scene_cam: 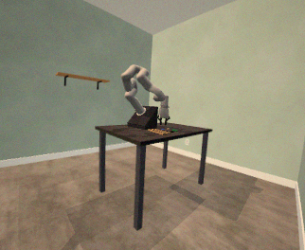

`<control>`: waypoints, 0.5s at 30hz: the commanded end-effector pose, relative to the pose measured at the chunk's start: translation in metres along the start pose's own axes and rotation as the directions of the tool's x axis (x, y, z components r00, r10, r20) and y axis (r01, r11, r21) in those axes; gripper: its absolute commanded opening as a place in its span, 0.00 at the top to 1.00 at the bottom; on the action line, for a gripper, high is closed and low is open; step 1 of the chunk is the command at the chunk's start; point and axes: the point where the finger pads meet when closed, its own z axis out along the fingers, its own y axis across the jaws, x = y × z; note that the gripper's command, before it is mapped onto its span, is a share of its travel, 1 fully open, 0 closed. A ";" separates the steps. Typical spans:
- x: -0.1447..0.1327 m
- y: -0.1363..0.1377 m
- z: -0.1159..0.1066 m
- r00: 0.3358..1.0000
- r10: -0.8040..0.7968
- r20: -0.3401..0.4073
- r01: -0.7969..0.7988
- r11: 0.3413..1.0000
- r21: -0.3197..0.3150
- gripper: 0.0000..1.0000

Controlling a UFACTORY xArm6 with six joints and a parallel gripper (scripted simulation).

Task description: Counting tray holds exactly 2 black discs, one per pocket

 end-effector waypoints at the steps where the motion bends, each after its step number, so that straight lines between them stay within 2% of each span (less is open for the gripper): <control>1: -0.001 0.001 0.027 1.000 -0.002 0.003 0.002 1.000 -0.002 0.53; 3: -0.002 0.001 0.047 1.000 -0.002 0.003 0.002 1.000 -0.002 0.53; 5: -0.003 0.001 0.057 1.000 -0.002 0.005 0.002 1.000 -0.001 0.53; 15: -0.003 0.001 0.059 1.000 -0.002 0.005 0.002 1.000 0.000 0.53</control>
